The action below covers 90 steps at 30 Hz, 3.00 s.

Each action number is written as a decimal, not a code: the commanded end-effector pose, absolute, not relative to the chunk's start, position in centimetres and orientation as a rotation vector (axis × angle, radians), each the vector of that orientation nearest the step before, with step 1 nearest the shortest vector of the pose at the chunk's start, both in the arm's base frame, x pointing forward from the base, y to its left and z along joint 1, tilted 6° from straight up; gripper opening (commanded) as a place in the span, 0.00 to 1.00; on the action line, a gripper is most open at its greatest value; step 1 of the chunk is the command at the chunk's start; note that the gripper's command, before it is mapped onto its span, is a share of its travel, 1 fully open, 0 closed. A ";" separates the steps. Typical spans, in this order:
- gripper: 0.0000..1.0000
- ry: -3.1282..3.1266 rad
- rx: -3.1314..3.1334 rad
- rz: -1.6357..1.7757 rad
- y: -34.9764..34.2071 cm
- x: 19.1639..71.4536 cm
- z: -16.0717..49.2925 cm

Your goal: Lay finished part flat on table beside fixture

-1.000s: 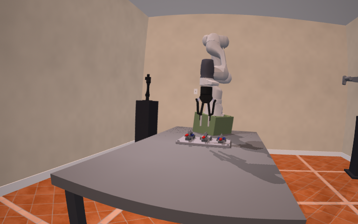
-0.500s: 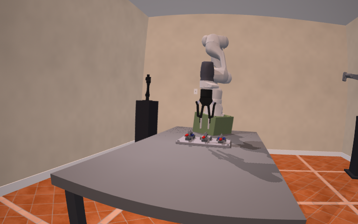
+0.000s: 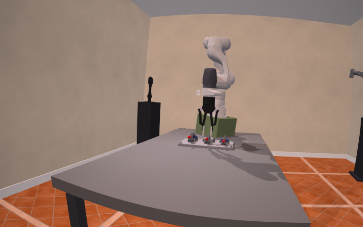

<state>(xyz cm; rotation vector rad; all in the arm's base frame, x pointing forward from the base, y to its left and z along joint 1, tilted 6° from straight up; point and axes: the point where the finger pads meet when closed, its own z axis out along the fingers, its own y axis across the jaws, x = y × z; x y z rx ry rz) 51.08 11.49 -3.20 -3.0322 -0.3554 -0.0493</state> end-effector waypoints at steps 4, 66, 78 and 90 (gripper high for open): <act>0.28 -0.342 -3.035 -0.077 11.6 51.8 -3.5; 0.28 -0.342 -3.035 -0.077 11.9 52.1 -6.4; 0.28 -0.342 -3.035 -0.077 11.9 52.1 -6.5; 0.28 -0.342 -3.035 -0.077 11.9 52.1 -6.5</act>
